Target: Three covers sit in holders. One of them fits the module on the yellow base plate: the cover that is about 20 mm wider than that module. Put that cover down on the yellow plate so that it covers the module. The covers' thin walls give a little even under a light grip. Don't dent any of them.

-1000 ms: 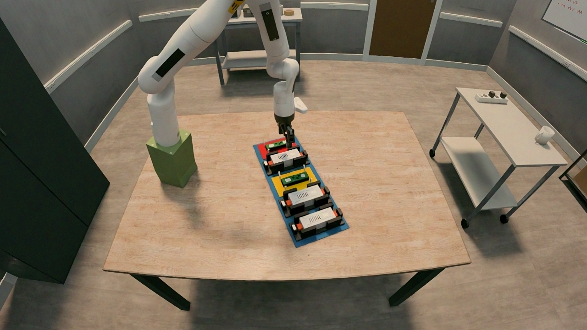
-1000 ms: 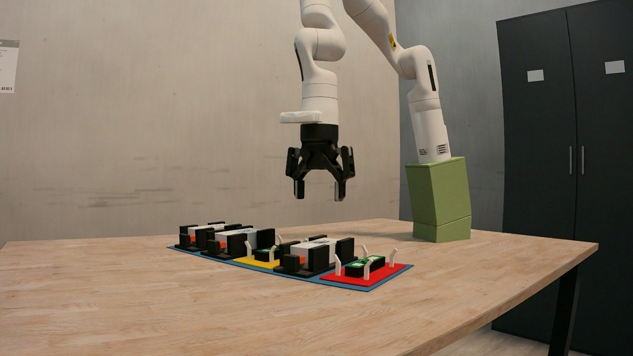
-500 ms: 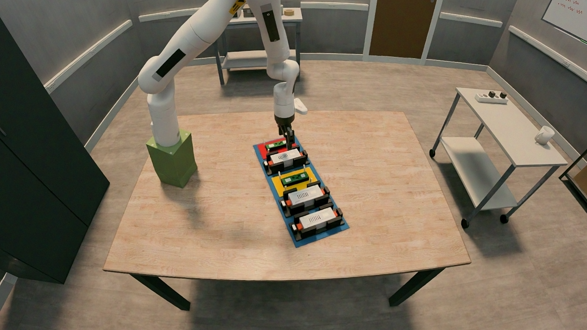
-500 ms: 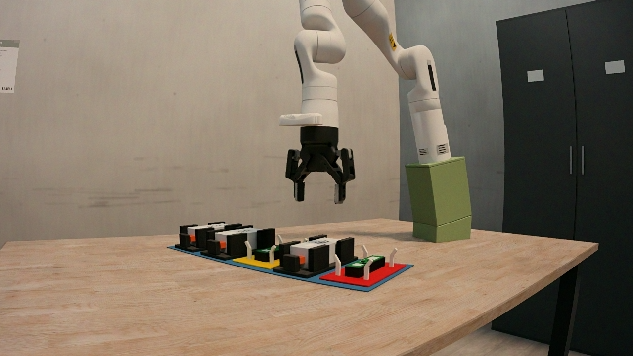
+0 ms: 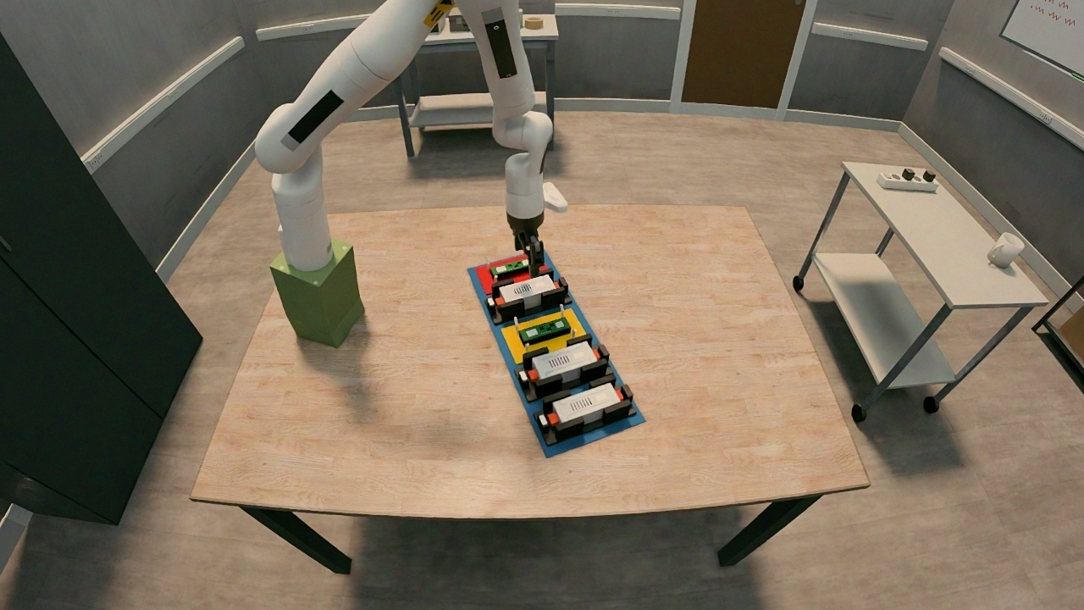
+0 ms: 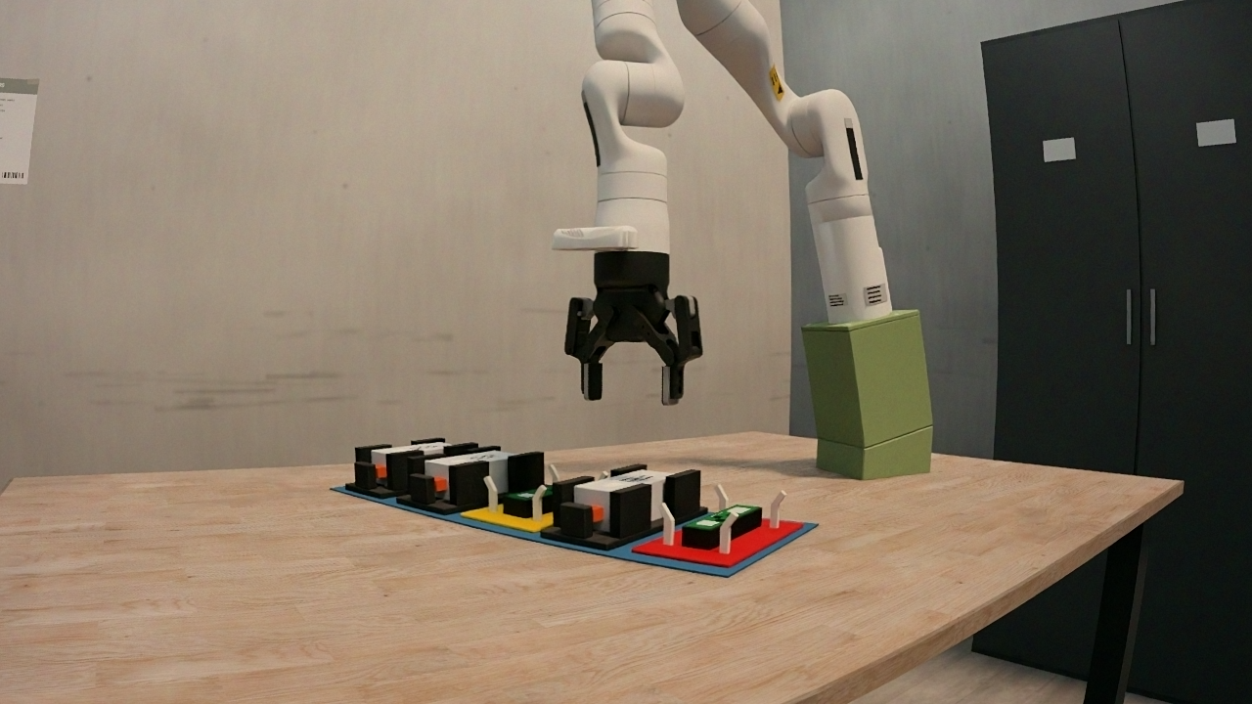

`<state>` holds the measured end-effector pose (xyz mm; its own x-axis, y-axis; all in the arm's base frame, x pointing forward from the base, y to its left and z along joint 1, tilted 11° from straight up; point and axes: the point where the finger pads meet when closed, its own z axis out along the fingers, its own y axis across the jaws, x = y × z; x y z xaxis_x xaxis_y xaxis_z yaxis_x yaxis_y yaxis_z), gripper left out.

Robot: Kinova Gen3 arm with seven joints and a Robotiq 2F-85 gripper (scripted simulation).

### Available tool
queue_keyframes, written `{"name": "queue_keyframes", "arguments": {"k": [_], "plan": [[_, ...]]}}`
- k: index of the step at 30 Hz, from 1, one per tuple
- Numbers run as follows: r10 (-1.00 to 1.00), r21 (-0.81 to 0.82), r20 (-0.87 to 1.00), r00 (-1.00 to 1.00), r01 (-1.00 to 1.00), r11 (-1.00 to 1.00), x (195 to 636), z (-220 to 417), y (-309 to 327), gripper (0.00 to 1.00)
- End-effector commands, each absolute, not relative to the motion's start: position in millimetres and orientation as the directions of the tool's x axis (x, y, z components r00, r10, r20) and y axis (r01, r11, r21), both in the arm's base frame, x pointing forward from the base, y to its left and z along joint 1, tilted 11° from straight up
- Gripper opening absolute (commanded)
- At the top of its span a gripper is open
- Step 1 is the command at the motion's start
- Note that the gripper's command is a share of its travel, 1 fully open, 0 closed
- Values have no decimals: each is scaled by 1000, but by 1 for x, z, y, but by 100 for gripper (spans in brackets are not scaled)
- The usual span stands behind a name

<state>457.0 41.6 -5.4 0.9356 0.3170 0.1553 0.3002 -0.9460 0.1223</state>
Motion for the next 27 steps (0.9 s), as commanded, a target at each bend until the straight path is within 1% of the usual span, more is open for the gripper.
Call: {"name": "queue_keyframes", "arguments": {"k": [1,11,21,27], "plan": [[317,123,157,935,300,-946,457,-5,42,100],[317,123,157,935,300,-946,457,-5,42,100],[317,123,157,935,300,-946,476,2,-15,100],[317,123,157,935,300,-946,476,2,-15,100]]}}
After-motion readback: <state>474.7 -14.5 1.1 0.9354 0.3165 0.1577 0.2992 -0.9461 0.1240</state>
